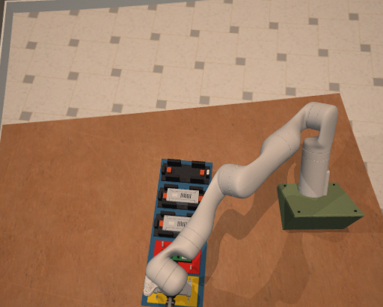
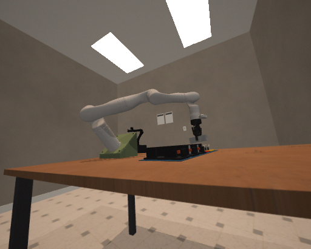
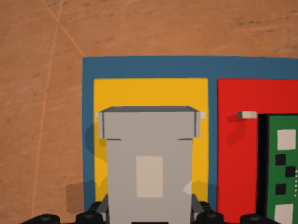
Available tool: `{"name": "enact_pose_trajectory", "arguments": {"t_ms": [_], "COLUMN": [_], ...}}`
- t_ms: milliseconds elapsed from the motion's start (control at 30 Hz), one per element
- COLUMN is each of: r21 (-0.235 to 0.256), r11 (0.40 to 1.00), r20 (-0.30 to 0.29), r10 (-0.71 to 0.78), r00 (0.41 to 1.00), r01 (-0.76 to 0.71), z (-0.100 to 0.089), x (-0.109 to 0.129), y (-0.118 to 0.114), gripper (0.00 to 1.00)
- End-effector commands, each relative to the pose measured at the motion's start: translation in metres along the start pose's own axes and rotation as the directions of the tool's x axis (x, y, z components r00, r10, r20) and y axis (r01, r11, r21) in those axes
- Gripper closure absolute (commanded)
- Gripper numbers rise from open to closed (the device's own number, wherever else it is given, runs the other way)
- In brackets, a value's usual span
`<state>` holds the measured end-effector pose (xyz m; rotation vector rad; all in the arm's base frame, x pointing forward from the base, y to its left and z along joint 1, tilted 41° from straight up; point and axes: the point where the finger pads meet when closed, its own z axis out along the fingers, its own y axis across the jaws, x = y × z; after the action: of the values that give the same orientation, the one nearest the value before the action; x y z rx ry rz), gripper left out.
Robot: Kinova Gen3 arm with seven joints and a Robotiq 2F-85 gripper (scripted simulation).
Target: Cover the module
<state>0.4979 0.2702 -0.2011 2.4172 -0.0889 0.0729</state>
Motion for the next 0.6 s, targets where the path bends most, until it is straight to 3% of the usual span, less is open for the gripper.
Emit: {"name": "enact_pose_trajectory", "arguments": {"t_ms": [0, 267, 567], "r21": [0.002, 0.002, 0.002], "r11": [1.0, 1.0, 1.0], "r20": [-0.002, -0.002, -0.002], "r10": [0.0, 0.0, 0.0], "r00": [1.0, 1.0, 1.0], "r01": [0.0, 0.0, 0.0], "z": [0.001, 0.013, 0.014], "x": [0.001, 0.001, 0.001], "y": [0.0, 0.0, 0.0], "gripper": [1.0, 1.0, 1.0]}}
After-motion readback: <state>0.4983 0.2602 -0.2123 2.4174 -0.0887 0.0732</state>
